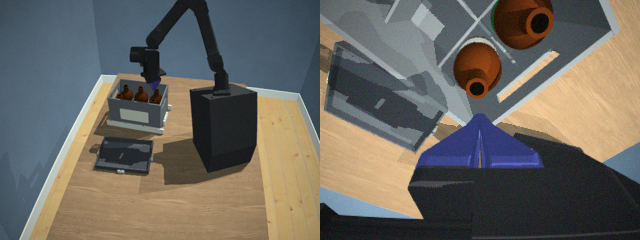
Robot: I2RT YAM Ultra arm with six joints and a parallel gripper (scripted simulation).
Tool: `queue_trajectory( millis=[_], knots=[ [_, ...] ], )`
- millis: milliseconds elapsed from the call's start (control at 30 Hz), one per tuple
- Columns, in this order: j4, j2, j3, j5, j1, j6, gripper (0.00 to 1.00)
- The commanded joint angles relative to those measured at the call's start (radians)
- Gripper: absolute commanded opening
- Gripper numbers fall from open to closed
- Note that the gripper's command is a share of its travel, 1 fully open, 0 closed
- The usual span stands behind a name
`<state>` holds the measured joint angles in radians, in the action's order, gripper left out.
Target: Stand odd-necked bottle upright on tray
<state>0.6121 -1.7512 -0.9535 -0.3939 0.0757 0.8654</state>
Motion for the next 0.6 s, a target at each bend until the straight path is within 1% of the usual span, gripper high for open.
queue_trajectory(
  millis=[0,300,367,400,467,567],
  knots=[
    [0.013,0.028,-0.028,-0.011,0.02,0.004,0.0],
    [0.014,0.028,-0.028,-0.011,0.02,0.004,0.0],
    [0.017,0.006,-0.035,-0.011,0.02,0.003,0.0],
    [0.02,-0.016,-0.042,-0.011,0.02,0.002,0.0],
    [0.031,-0.032,-0.071,-0.011,0.019,-0.002,0.0],
    [0.062,-0.075,-0.152,-0.01,0.017,-0.011,0.0]
  ],
)
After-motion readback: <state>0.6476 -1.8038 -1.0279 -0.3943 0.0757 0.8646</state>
